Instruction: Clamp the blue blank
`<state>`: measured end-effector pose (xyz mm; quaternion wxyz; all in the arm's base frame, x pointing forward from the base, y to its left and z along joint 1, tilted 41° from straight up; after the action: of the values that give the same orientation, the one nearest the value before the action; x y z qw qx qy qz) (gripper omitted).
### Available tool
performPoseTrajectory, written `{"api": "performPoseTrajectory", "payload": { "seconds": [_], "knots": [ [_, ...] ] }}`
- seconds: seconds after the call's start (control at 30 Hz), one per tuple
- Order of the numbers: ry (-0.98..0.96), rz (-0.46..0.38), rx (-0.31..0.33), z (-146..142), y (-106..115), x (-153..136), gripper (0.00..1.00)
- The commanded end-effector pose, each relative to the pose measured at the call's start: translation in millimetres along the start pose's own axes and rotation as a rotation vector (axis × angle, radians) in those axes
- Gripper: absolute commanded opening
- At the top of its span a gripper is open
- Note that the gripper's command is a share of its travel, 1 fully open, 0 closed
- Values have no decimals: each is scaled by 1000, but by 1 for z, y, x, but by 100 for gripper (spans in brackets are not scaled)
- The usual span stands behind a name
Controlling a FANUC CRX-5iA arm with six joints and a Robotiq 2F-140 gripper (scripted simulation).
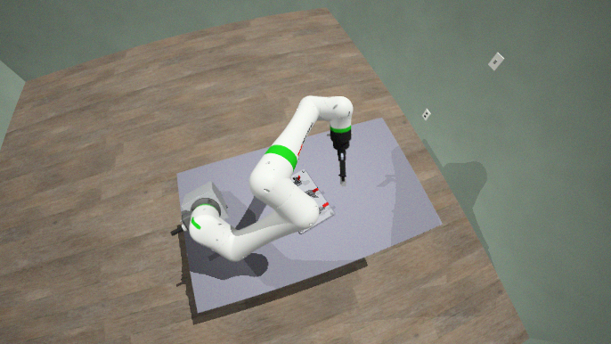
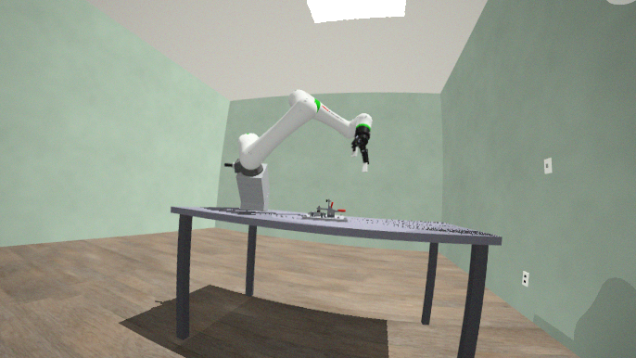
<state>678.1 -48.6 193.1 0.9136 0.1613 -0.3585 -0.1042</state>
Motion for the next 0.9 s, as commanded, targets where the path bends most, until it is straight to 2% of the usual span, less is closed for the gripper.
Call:
{"api": "performPoseTrajectory", "payload": {
  "seconds": [0.0, 0.6, 0.67, 0.77, 0.8, 0.83, 0.87],
  "knots": [
    [0, 0, 0, 0, 0, 0, 100],
    [5, -1, 4, 0, 0, -1, 100],
    [34, -5, 25, 1, -3, -7, 100],
    [138, -23, 101, 7, -14, -33, 100],
    [138, -23, 101, 7, -14, -33, 100],
    [185, -32, 138, 11, -20, -47, 100],
    [185, -32, 138, 11, -20, -47, 100]
  ]
}}
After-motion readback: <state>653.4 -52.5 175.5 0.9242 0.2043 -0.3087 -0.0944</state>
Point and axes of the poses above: the point where the finger pads meet when closed, its own y axis back along the fingers, its own z axis across the jaws, x = y × z, the point moved 4 cm from there along y, back along the fingers, and after that the axes turned 11 degrees about -y, right-handed, at the moved point
